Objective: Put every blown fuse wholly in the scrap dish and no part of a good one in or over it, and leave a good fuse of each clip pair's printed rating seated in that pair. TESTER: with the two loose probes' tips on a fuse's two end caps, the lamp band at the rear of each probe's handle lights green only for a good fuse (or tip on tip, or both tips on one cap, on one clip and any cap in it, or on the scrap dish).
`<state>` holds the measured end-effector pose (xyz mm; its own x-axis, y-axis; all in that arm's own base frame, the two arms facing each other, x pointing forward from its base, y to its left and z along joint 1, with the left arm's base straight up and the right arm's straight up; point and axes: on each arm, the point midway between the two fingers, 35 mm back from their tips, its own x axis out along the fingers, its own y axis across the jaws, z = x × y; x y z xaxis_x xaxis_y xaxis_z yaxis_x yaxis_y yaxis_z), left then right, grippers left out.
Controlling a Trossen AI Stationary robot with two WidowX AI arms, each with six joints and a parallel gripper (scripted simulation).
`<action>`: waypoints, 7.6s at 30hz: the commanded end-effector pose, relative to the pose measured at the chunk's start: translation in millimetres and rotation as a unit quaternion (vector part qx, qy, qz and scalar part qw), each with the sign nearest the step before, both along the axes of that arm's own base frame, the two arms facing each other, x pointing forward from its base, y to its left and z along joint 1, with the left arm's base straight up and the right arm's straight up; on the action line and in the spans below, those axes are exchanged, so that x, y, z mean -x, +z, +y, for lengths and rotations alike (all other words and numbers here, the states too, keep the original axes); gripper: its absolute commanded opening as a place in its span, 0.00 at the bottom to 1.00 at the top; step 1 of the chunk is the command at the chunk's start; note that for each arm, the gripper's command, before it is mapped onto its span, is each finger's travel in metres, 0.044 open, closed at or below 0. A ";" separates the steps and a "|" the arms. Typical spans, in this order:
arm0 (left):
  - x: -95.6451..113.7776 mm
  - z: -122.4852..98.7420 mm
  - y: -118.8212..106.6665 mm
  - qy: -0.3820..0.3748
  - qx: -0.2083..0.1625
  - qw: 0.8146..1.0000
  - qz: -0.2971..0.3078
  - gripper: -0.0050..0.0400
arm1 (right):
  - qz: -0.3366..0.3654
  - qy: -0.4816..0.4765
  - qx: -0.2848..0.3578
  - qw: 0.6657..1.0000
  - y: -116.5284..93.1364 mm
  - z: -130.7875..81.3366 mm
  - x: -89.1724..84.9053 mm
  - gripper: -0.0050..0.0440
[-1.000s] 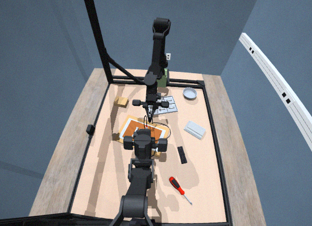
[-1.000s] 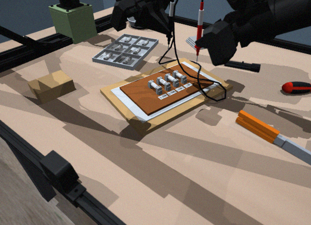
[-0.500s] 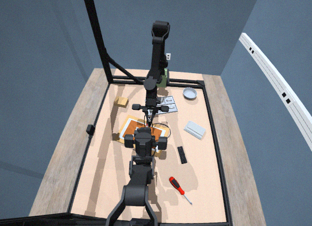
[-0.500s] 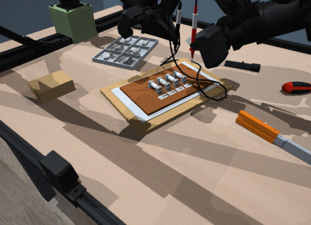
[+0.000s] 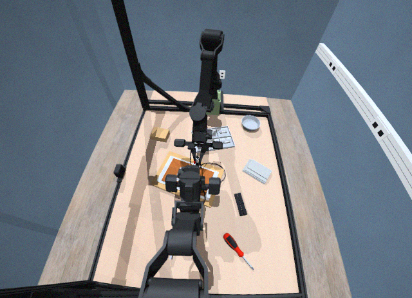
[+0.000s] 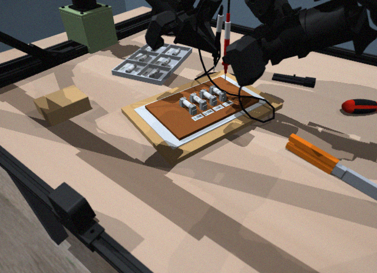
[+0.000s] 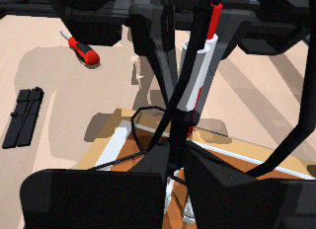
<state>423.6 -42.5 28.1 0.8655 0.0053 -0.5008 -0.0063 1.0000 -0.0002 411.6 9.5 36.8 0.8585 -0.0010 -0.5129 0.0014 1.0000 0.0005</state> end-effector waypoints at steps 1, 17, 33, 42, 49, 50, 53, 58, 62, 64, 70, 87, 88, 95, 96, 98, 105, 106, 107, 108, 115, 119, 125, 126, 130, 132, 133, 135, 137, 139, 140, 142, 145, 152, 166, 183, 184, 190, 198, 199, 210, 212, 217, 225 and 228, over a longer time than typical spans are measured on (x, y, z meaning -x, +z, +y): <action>-4.9 0.0 6.6 0.000 0.001 1.000 -0.010 0.00 | -0.025 0.001 0.000 1.000 16.5 -0.5 -10.1 0.00; -4.9 0.0 6.6 0.000 0.001 1.000 -0.010 0.00 | -0.019 0.000 0.000 1.000 12.9 -0.2 -6.7 0.00; -2.5 1.1 -7.3 0.001 0.000 1.000 -0.002 0.00 | -0.011 0.001 0.001 1.000 -1.2 -0.7 -4.1 0.00; -1.7 1.2 -12.7 0.001 0.000 1.000 -0.001 0.00 | -0.011 0.001 0.001 1.000 -5.5 -0.7 -4.6 0.00; -1.9 1.2 -17.2 0.001 0.000 1.000 -0.001 0.00 | -0.011 0.001 0.001 1.000 -10.1 -0.7 -4.6 0.00; -1.8 1.2 -17.9 0.001 0.000 1.000 -0.001 0.00 | -0.011 0.001 0.001 1.000 -11.0 -0.7 -4.5 0.00; -1.8 1.2 -19.9 0.001 0.000 1.000 -0.001 0.00 | -0.011 0.001 0.001 1.000 -13.1 -0.8 -4.3 0.00; -4.8 0.0 -13.9 0.000 0.001 1.000 -0.010 0.00 | -0.019 0.000 0.000 1.000 -7.5 -0.2 -6.9 0.00; -4.8 0.0 -13.9 0.000 0.001 1.000 -0.010 0.00 | -0.019 0.000 0.000 1.000 -7.5 -0.2 -6.9 0.00; -4.8 0.0 -13.9 0.000 0.001 1.000 -0.010 0.00 | -0.019 0.000 0.000 1.000 -7.5 -0.2 -6.9 0.00; -1.7 1.2 -22.9 0.001 0.000 1.000 -0.001 0.00 | -0.012 0.001 0.001 1.000 -15.2 -0.8 -4.4 0.00; -1.8 1.2 -27.7 0.001 0.000 1.000 -0.001 0.00 | -0.012 0.001 0.001 1.000 -20.4 -0.7 -4.5 0.00; -1.8 1.2 -27.7 0.001 0.000 1.000 -0.001 0.00 | -0.012 0.001 0.001 1.000 -20.4 -0.7 -4.5 0.00; -1.8 1.2 -29.8 0.001 0.000 1.000 -0.001 0.00 | -0.012 0.001 0.001 1.000 -22.5 -0.7 -4.7 0.00; -1.7 1.2 -30.1 0.001 0.000 1.000 -0.001 0.00 | -0.011 0.001 0.001 1.000 -23.0 -0.7 -4.5 0.00; -1.8 1.2 -30.7 0.001 0.000 1.000 -0.001 0.00 | -0.013 0.001 0.001 1.000 -22.5 -0.7 -4.9 0.00; -2.0 1.1 -32.6 0.001 0.000 1.000 -0.002 0.00 | -0.010 0.000 0.001 1.000 -26.2 -0.8 -3.8 0.00; -2.0 1.1 -32.6 0.001 0.000 1.000 -0.002 0.00 | -0.010 0.000 0.001 1.000 -26.2 -0.8 -3.8 0.00; -1.9 1.2 -32.9 0.001 0.000 1.000 -0.002 0.00 | -0.011 0.000 0.001 1.000 -26.3 -0.8 -4.1 0.00; -1.9 1.2 -33.3 0.001 0.000 1.000 -0.002 0.00 | -0.010 0.000 0.001 1.000 -26.9 -0.9 -3.8 0.00; -4.8 0.0 -26.9 0.000 0.001 1.000 -0.010 0.00 | -0.019 0.000 0.000 1.000 -20.7 -0.2 -6.8 0.00; -4.8 0.0 -26.9 0.000 0.001 1.000 -0.010 0.00 | -0.019 0.000 0.000 1.000 -20.7 -0.2 -6.8 0.00; -4.8 0.0 -26.9 0.000 0.001 1.000 -0.010 0.00 | -0.019 0.000 0.000 1.000 -20.7 -0.2 -6.8 0.00; -4.8 0.0 -26.9 0.000 0.001 1.000 -0.010 0.00 | -0.019 0.000 0.000 1.000 -20.7 -0.2 -6.8 0.00; -4.8 0.0 -26.9 0.000 0.001 1.000 -0.010 0.00 | -0.019 0.000 0.000 1.000 -20.7 -0.2 -6.8 0.00; -4.8 0.0 -26.9 0.000 0.001 1.000 -0.010 0.00 | -0.019 0.000 0.000 1.000 -20.7 -0.2 -6.8 0.00; -4.8 0.0 -26.9 0.000 0.001 1.000 -0.010 0.00 | -0.019 0.000 0.000 1.000 -20.7 -0.2 -6.8 0.00; -4.8 0.0 -26.9 0.000 0.001 1.000 -0.010 0.00 | -0.019 0.000 0.000 1.000 -20.7 -0.2 -6.8 0.00; -4.8 0.0 -26.9 0.000 0.001 1.000 -0.010 0.00 | -0.019 0.000 0.000 1.000 -20.7 -0.2 -6.8 0.00; -4.8 0.0 -26.9 0.000 0.001 1.000 -0.010 0.00 | -0.019 0.000 0.000 1.000 -20.7 -0.2 -6.8 0.00; -4.8 0.0 -26.9 0.000 0.001 1.000 -0.010 0.00 | -0.019 0.000 0.000 1.000 -20.7 -0.2 -6.8 0.00; -4.8 0.0 -26.9 0.000 0.001 1.000 -0.010 0.00 | -0.019 0.000 0.000 1.000 -20.7 -0.2 -6.8 0.00; -4.8 0.0 -26.9 0.000 0.001 1.000 -0.010 0.00 | -0.019 0.000 0.000 1.000 -20.7 -0.2 -6.8 0.00; -4.8 0.0 -26.9 0.000 0.001 1.000 -0.010 0.00 | -0.019 0.000 0.000 1.000 -20.7 -0.2 -6.8 0.00; -4.7 1.0 -12.3 0.001 0.001 1.000 -0.014 0.00 | -0.026 0.000 0.001 1.000 -4.4 -0.8 -8.4 0.00; -8.1 0.5 12.0 0.001 0.002 1.000 -0.020 0.00 | -0.029 0.000 0.001 1.000 18.1 -0.8 -9.4 0.00; -8.1 0.5 13.3 0.001 0.002 1.000 -0.020 0.00 | -0.029 0.000 0.001 1.000 19.5 -0.8 -9.4 0.00; -7.4 0.6 18.5 0.001 0.002 1.000 -0.020 0.00 | -0.029 0.000 0.001 1.000 24.7 -0.8 -9.2 0.00; 3.3 -1.3 13.2 0.001 0.002 1.000 -0.013 0.00 | -0.021 0.000 0.000 1.000 18.4 1.7 1.9 0.00; 5.9 -1.7 13.1 0.002 0.003 1.000 -0.012 0.00 | -0.021 -0.001 -0.001 1.000 18.4 2.3 4.5 0.00; 29.7 -5.7 12.6 0.002 0.003 1.000 -0.012 0.00 | -0.020 -0.001 -0.002 1.000 18.2 7.9 27.9 0.00; 35.0 -6.5 12.5 0.002 0.003 1.000 -0.011 0.00 | -0.019 -0.001 -0.002 1.000 18.2 9.1 33.1 0.00; 48.2 -8.7 12.2 0.002 0.003 1.000 -0.011 0.00 | -0.018 -0.001 -0.002 1.000 17.9 12.2 46.3 0.00; 64.1 -11.3 12.0 0.002 0.003 1.000 -0.010 0.00 | -0.016 -0.001 -0.002 1.000 17.4 15.8 62.3 0.00; 72.1 -12.6 11.7 0.002 0.003 1.000 -0.009 0.00 | -0.015 -0.001 -0.002 1.000 17.4 17.7 70.1 0.00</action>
